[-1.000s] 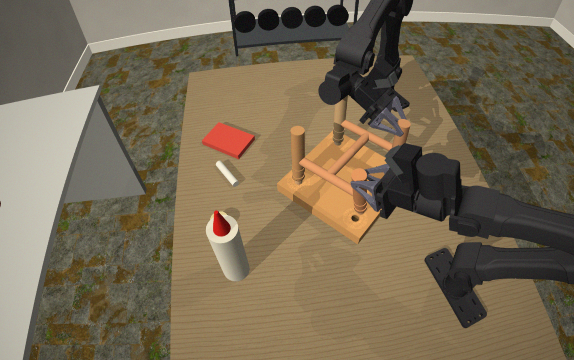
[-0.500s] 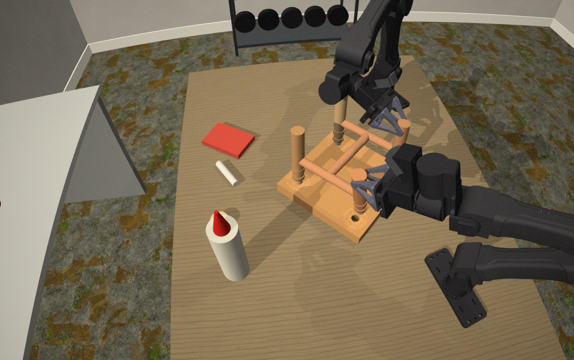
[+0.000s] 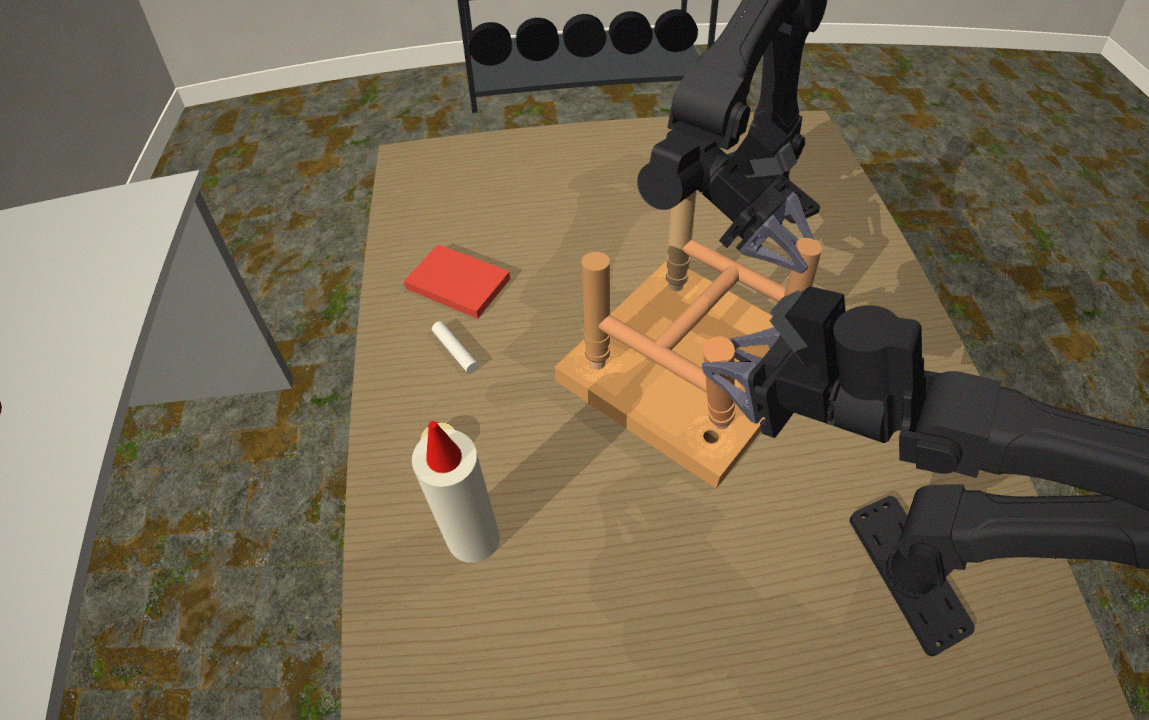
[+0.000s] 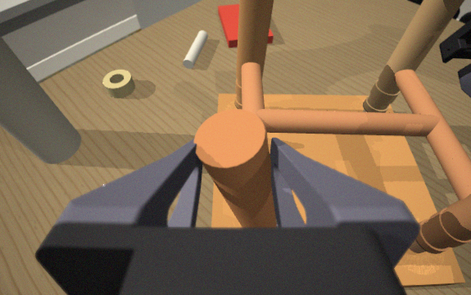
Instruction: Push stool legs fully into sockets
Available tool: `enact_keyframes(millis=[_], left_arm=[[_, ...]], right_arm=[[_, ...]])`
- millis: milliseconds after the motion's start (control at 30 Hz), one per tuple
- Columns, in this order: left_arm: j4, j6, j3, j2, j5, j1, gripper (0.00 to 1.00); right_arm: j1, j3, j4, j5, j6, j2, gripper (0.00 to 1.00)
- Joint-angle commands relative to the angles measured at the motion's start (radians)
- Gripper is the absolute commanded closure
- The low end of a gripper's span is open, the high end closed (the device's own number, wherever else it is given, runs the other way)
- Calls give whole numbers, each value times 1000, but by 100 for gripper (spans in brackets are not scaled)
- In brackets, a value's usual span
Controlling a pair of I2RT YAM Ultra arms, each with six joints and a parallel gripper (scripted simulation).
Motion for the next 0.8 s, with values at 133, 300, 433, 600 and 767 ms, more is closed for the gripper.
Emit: enact_keyframes(millis=[133, 300, 433, 600, 767], left_arm=[[-38, -12, -19, -24, 188, -49, 72], [3, 22, 3, 0, 8, -10, 72], [-2, 22, 1, -2, 26, -14, 72], [-3, 23, 0, -4, 40, -17, 72], [-5, 25, -3, -7, 63, -21, 72]], right_arm=[[-38, 57, 161, 54, 12, 11, 72], [-13, 22, 31, -17, 6, 2, 72], [-16, 35, 43, -12, 5, 11, 72], [-18, 37, 51, -9, 3, 11, 72], [-22, 40, 65, -4, 1, 12, 72]])
